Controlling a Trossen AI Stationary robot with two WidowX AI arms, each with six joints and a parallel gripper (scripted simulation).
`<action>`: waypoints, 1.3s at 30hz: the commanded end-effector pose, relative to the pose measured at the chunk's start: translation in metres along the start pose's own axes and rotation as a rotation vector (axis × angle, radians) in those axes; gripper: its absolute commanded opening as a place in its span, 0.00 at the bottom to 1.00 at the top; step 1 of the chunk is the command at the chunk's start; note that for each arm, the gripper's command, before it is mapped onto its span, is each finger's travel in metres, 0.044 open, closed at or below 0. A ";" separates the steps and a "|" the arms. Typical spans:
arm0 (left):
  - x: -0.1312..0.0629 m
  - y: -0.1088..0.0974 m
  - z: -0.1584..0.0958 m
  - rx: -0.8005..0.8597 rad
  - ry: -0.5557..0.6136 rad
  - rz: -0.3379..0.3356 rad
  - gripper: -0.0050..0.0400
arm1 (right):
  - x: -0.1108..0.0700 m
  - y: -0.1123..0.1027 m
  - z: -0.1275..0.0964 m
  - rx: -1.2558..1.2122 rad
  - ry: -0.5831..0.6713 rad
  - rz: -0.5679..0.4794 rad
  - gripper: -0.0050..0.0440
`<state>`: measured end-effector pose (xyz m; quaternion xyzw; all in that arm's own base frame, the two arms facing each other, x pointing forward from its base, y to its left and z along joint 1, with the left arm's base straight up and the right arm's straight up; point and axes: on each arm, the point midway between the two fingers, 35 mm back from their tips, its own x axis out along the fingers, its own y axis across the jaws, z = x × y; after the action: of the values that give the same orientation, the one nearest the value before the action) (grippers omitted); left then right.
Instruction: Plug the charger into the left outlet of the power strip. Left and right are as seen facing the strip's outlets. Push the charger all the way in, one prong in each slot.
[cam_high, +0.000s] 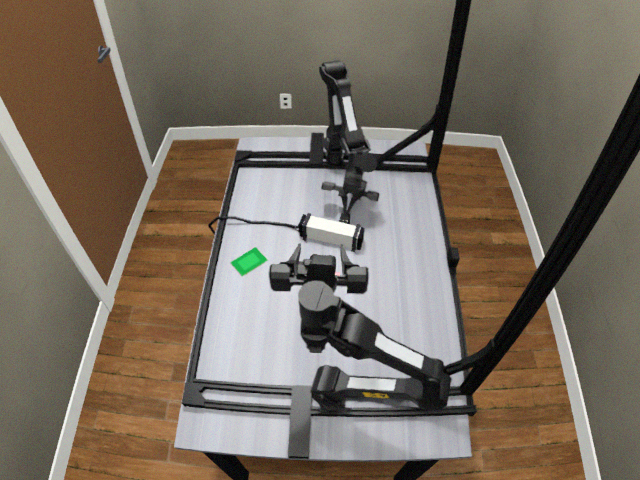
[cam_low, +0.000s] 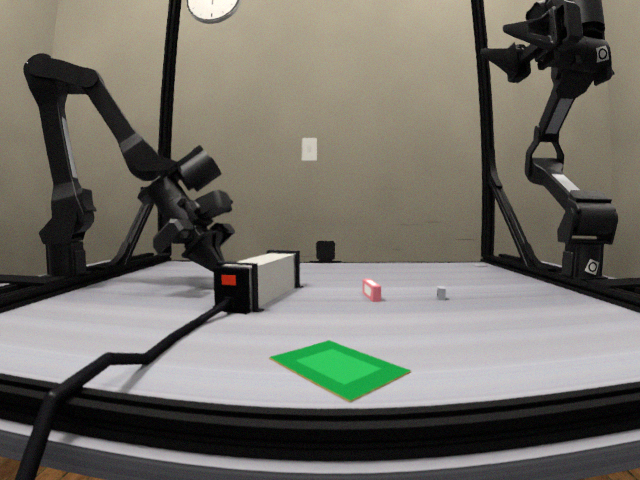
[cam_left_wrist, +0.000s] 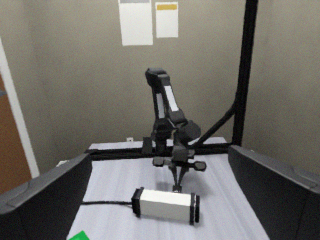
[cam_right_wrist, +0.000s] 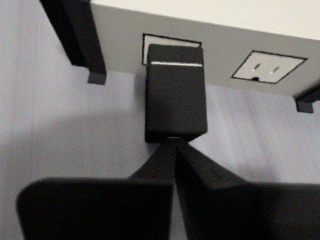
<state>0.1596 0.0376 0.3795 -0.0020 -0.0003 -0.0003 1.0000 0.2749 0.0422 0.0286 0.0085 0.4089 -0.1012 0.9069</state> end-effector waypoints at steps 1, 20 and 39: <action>0.000 0.000 0.002 0.005 -0.001 0.000 1.00 | -0.010 0.002 0.060 0.087 -0.154 0.003 0.00; 0.000 0.000 0.002 0.005 -0.001 0.000 1.00 | -0.011 0.002 0.065 0.087 -0.154 0.003 0.00; 0.000 0.000 0.002 0.005 -0.001 0.000 1.00 | -0.012 0.001 0.069 0.087 -0.154 0.003 0.00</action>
<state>0.1596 0.0376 0.3795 -0.0020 -0.0003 -0.0003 1.0000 0.2760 0.0412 0.0328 0.0056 0.4165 -0.0994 0.9037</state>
